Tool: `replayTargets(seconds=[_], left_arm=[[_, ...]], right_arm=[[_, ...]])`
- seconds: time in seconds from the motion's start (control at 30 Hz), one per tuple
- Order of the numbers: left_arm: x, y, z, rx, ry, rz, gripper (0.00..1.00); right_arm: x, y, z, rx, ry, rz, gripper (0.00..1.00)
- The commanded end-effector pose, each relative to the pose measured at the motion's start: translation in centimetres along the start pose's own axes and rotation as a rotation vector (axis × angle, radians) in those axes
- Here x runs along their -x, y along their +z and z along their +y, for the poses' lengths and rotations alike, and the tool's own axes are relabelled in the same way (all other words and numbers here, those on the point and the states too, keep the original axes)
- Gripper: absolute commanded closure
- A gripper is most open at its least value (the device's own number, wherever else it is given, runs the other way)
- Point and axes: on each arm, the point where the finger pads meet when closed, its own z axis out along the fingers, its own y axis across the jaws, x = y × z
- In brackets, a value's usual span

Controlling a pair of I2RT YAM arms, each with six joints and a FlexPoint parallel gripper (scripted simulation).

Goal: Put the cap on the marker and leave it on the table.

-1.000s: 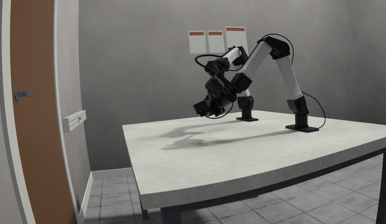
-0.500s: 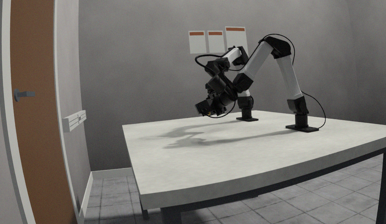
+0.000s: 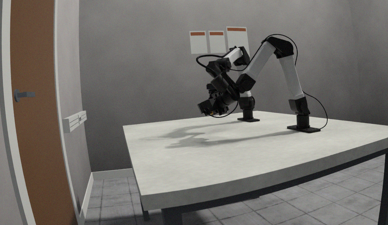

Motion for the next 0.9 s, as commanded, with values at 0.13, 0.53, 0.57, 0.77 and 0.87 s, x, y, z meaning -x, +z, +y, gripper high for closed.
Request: replayTargets(seconds=[0.13,0.53,0.57,0.77,0.87], left_arm=[[0.0,-0.4,-1.1,-0.027,0.029,-0.005,0.92],[-4.0,1.3,-1.4,-0.033,0.039,0.035,0.92],[-4.7,1.5,-1.3,-0.03,0.032,0.065,0.92],[-6.8,2.1,-1.3,-0.028,0.033,0.155,0.92],[-6.9,2.1,-0.9,-0.022,0.022,0.153,0.92]], right_arm=[[0.7,-1.1,-0.1,-0.006,-0.006,-0.038,0.93],[2.4,-1.2,0.0,-0.005,-0.023,-0.125,0.93],[2.8,-1.3,0.0,-0.005,-0.027,-0.145,0.93],[4.3,-1.2,0.0,-0.005,-0.038,-0.214,0.93],[4.4,-1.0,0.0,-0.004,-0.038,-0.215,0.93]])
